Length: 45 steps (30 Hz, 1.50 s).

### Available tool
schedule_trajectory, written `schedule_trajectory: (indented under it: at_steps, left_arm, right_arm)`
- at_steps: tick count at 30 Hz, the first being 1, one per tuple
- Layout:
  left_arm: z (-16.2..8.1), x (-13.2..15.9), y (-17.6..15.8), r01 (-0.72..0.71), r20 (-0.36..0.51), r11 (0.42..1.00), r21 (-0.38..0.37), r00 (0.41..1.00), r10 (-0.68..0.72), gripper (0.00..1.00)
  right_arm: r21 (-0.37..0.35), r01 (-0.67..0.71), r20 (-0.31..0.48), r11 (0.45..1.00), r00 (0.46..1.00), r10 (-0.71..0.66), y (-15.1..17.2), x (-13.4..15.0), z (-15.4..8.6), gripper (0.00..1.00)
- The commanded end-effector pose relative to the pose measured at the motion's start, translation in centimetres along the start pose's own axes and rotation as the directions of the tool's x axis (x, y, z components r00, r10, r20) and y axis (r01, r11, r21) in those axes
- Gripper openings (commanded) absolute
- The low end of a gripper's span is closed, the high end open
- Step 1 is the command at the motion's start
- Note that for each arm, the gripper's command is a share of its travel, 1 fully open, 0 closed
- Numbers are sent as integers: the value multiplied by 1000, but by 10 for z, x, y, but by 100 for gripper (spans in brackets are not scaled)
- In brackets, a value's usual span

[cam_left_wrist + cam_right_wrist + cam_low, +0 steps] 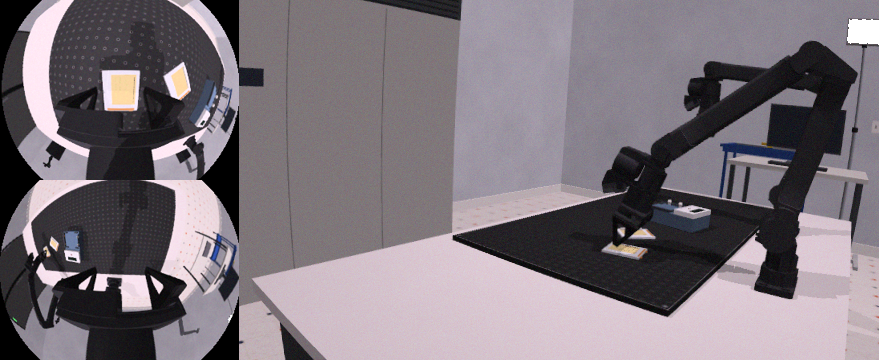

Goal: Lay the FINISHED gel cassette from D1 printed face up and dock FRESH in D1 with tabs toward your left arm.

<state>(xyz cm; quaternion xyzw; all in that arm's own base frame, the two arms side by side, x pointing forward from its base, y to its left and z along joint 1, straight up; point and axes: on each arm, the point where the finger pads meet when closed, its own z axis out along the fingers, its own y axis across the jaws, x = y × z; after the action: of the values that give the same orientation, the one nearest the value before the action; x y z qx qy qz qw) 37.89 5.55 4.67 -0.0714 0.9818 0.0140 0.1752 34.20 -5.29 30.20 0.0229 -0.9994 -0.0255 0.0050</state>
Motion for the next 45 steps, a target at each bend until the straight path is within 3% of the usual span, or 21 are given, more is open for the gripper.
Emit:
schedule_trajectory:
  at_steps: [1,45]
  left_arm:
    - [-7,-12,-1,0,30,1000,0,1000,0,98]
    - [-2,-2,-1,0,16,1000,0,1000,0,98]
  right_arm:
    - [7,15,41,1000,999,-15,-1,-14,-23,100]
    - [7,15,41,1000,999,-15,-1,-14,-23,100]
